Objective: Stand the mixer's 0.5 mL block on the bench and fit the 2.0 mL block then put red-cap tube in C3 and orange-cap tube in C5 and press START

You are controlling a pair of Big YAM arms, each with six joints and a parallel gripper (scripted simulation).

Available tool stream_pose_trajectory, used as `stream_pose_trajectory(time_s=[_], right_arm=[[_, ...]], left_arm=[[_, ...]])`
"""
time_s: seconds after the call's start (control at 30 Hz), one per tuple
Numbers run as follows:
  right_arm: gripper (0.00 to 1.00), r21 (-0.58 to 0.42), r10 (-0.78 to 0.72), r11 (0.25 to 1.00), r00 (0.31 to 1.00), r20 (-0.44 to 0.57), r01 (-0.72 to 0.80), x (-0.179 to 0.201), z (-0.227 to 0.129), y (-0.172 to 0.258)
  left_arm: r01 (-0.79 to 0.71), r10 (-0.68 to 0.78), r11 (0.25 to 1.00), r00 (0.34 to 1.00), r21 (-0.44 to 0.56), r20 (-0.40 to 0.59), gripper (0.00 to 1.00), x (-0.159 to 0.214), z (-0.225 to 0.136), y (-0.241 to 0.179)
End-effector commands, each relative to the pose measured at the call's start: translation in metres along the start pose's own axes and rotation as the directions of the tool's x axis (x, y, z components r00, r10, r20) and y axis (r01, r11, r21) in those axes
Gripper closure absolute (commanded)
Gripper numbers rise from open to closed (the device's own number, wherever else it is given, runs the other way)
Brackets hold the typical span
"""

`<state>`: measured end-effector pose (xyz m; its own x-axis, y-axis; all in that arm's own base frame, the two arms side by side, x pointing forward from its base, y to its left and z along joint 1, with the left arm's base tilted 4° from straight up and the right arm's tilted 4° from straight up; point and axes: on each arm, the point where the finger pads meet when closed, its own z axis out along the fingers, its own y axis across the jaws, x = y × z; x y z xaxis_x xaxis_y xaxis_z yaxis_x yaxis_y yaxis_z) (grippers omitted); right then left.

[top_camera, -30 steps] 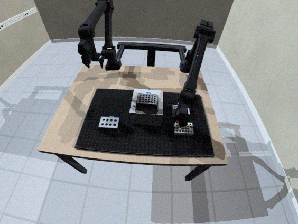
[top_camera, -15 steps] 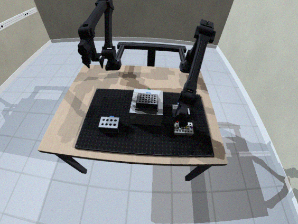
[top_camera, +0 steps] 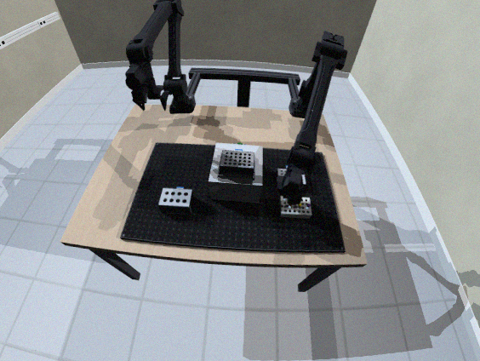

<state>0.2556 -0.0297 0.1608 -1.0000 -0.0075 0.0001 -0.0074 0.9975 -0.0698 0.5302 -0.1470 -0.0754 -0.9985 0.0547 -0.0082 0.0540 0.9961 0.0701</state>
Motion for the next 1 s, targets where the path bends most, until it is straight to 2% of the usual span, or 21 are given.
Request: stream_pose_trajectory(time_s=[0.0, 0.77, 0.97], right_arm=[[0.0, 0.007, 0.005, 1.0, 0.998, 0.065, -0.006, -0.019, -0.025, -0.001], [0.0, 0.009, 0.006, 1.0, 0.996, 0.085, -0.007, -0.026, -0.032, -0.003], [0.0, 0.009, 0.006, 1.0, 0.997, 0.081, -0.007, -0.025, -0.031, -0.003]], left_arm=[[-0.007, 0.007, 1.0, 1.0, 0.001, 0.017, 0.91, -0.011, 0.001, -0.008], [-0.007, 0.007, 1.0, 1.0, 0.001, 0.017, 0.91, -0.011, 0.001, -0.008], [0.007, -0.007, 1.0, 1.0, 0.003, 0.024, 0.91, -0.012, -0.012, -0.008]])
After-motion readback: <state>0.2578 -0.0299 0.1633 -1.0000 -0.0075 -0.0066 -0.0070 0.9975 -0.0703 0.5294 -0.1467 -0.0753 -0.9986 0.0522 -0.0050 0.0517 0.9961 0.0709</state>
